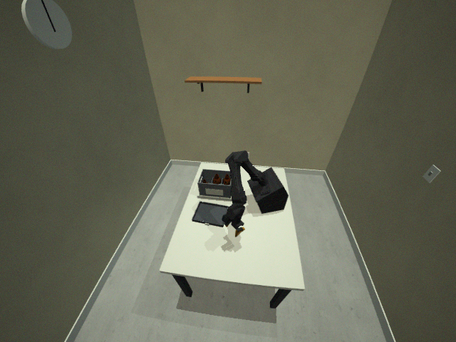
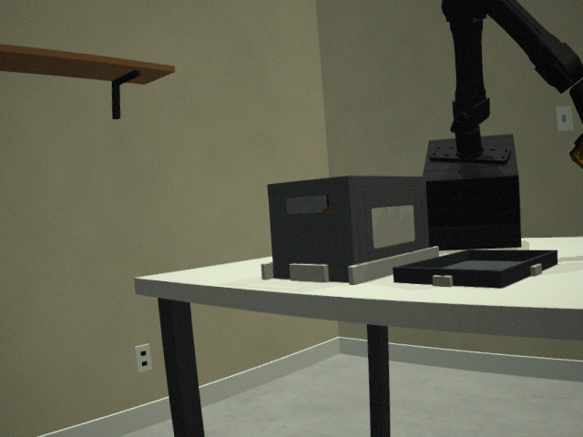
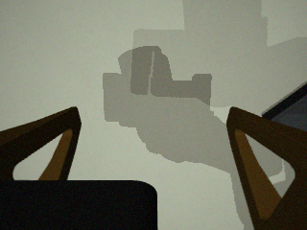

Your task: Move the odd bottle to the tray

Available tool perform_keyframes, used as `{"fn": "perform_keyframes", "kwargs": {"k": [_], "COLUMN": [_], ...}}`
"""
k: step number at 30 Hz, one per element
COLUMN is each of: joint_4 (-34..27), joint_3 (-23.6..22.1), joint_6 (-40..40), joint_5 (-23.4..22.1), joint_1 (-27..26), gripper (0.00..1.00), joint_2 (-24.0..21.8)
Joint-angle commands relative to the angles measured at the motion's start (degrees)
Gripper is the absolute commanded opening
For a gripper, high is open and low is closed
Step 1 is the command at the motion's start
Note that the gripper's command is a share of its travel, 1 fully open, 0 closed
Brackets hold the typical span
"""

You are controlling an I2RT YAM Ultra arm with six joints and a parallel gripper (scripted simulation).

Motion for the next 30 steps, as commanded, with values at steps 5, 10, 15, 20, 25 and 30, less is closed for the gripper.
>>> {"fn": "perform_keyframes", "kwargs": {"k": [5,10,15,20,25,30], "joint_4": [0.46,0.46,0.46,0.16,0.41,1.00], "joint_3": [0.65,0.65,0.65,0.30,1.45,1.68], "joint_6": [-0.03,-0.03,-0.03,-0.07,-0.77,-1.83], "joint_5": [0.16,0.16,0.16,-0.14,-1.10,-3.01], "joint_1": [0.58,0.58,0.58,-0.40,-2.48,-7.58], "gripper": [1.00,1.00,1.00,1.00,1.00,1.00], "joint_2": [-0.91,-0.91,-0.91,-0.80,-2.59,-5.50]}}
